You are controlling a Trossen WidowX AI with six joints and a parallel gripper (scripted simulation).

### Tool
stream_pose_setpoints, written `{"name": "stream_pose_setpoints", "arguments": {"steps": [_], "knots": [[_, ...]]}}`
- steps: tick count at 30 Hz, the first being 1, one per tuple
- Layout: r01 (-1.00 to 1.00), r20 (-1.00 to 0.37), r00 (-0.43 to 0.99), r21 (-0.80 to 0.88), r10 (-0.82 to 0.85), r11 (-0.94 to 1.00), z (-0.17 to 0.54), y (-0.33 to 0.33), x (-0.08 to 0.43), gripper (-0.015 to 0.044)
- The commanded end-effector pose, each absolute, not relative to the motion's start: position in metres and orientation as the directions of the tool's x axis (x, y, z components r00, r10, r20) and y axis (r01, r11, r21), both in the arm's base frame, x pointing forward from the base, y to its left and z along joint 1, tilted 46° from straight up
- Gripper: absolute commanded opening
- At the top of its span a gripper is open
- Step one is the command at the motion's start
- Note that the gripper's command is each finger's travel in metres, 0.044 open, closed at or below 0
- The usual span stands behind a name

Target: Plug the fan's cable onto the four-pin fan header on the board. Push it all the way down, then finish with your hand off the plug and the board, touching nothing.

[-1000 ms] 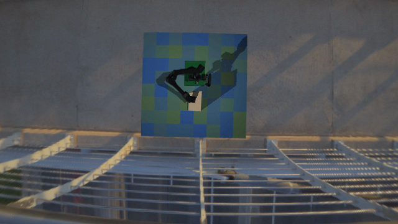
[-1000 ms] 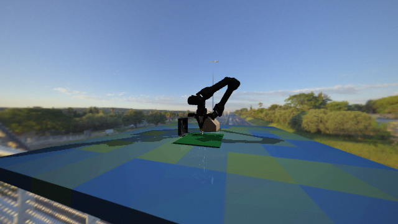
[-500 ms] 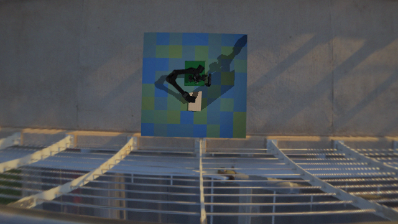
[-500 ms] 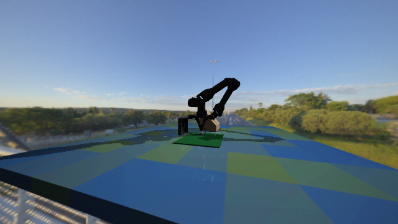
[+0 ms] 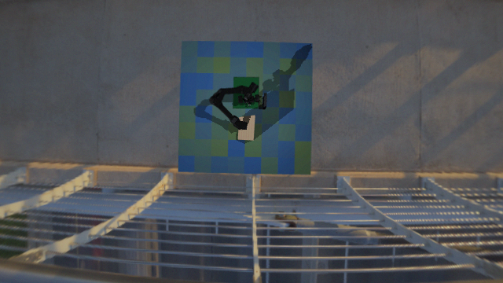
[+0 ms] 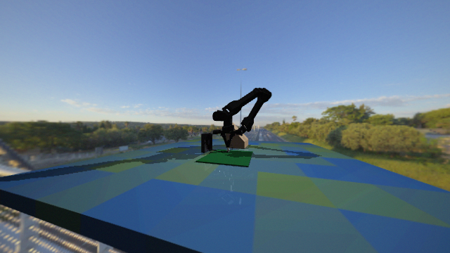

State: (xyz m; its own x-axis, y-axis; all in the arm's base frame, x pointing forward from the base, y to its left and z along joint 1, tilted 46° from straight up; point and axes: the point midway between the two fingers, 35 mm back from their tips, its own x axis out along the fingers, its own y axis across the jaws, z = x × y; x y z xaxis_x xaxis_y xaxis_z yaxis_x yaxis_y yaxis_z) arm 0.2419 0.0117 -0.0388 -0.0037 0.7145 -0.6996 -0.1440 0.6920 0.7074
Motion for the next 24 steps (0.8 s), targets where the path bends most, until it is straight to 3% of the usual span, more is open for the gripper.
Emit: {"name": "stream_pose_setpoints", "arguments": {"steps": [1, 24], "knots": [[-0.139, -0.698, -0.002, 0.709, 0.716, 0.691, -0.039, 0.0122, 0.2415, 0.0], [-0.141, -0.698, -0.002, 0.709, 0.716, 0.691, -0.0427, 0.0159, 0.2425, 0.0]]}}
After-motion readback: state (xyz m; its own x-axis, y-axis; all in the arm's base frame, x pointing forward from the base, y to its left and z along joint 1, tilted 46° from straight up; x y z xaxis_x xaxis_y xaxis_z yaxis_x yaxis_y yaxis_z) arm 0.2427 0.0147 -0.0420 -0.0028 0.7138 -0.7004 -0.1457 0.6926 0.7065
